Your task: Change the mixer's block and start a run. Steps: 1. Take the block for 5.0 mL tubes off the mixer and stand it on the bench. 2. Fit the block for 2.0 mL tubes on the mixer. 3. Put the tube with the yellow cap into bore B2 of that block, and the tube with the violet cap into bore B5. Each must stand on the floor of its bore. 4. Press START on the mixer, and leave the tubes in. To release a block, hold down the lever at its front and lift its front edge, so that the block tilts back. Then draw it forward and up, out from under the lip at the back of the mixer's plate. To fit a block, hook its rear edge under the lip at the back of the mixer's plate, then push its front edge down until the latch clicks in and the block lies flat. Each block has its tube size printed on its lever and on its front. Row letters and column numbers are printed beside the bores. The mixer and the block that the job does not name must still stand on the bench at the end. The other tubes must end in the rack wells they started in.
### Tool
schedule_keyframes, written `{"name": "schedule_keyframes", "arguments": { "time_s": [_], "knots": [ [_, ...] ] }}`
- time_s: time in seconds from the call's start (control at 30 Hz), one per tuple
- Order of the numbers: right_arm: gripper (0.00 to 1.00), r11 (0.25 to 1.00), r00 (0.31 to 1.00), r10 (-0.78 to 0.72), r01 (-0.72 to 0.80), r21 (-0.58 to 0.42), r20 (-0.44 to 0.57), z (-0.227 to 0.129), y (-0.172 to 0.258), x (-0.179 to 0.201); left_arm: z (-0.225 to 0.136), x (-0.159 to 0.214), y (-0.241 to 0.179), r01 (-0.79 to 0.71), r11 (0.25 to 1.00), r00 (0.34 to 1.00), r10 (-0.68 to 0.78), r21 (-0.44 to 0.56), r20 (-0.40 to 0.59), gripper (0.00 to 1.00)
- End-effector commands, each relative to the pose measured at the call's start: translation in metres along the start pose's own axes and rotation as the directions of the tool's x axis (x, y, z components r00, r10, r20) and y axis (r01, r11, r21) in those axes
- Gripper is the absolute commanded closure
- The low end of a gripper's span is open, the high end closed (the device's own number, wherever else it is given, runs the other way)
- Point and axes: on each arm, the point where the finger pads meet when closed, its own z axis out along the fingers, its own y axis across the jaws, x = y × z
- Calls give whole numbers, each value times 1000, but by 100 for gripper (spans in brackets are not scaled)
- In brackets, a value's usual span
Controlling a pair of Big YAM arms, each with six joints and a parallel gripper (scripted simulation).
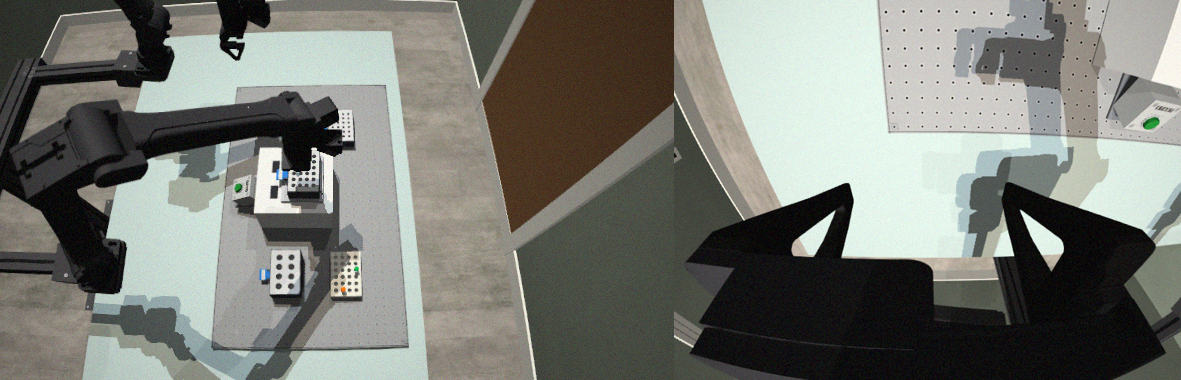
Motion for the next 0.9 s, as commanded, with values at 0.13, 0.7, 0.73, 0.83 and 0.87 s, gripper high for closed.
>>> {"name": "schedule_keyframes", "arguments": {
  "time_s": [0.13,0.7,0.73,0.83,0.87],
  "knots": [
    [91,999,997,-31,34,-42,77,-42,16,-21,-11,-18,2,-8,1000,999,8,0,33,0],
    [91,999,999,34,-34,-2,12,4,0,-10,-11,-17,2,-8,1000,999,8,1,33,0],
    [91,999,999,43,-43,-1,11,5,0,-10,-11,-17,2,-8,1000,999,8,1,32,0],
    [91,999,999,34,-34,-1,10,7,5,-5,-11,-17,2,-8,1000,999,8,1,32,0],
    [91,1000,1000,24,-24,-1,10,7,7,-4,-11,-17,2,-8,1000,999,8,1,32,0]
  ]
}}
